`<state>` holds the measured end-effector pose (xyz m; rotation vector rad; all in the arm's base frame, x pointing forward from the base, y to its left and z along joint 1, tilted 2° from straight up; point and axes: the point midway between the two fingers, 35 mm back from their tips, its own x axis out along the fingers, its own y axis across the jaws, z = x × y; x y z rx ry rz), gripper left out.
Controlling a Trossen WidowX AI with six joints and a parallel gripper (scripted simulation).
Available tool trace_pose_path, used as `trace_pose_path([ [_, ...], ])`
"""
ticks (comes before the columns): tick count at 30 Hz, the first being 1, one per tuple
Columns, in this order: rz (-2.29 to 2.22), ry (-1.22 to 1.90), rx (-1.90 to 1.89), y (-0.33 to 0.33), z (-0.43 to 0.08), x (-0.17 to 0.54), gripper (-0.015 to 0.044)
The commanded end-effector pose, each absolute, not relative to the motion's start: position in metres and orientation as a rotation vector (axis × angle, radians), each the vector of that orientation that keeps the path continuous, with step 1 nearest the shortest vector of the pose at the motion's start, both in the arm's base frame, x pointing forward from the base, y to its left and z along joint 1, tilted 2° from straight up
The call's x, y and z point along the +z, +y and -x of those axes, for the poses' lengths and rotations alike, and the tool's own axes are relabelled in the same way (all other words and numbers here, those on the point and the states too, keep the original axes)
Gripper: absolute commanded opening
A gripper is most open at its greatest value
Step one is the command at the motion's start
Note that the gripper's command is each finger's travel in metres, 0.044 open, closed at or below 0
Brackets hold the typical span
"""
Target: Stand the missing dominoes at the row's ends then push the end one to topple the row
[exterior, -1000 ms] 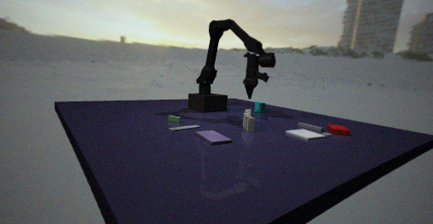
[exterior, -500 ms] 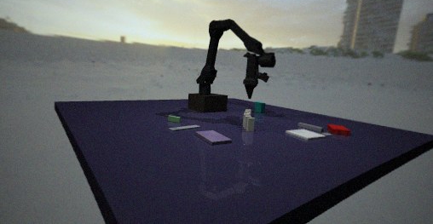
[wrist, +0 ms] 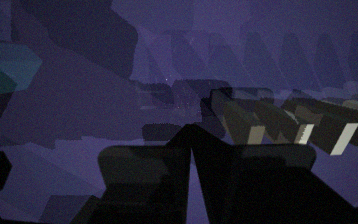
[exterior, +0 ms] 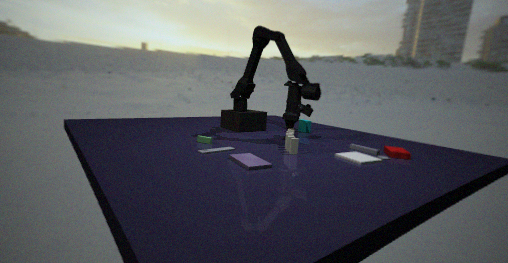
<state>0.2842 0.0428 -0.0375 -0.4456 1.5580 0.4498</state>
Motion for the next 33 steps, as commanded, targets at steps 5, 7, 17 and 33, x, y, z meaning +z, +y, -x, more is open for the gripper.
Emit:
trace_pose_path([
  [5, 0.449, 1.533, 0.453, 0.043, -0.288, -0.040, 0.0000],
  [7, 0.449, 1.533, 0.453, 0.041, -0.290, -0.040, 0.0000],
  [17, 0.450, 1.532, 0.452, 0.028, -0.300, -0.040, 0.0000],
  [33, 0.436, 1.503, 0.431, 0.014, -0.318, -0.010, 0.0000],
])
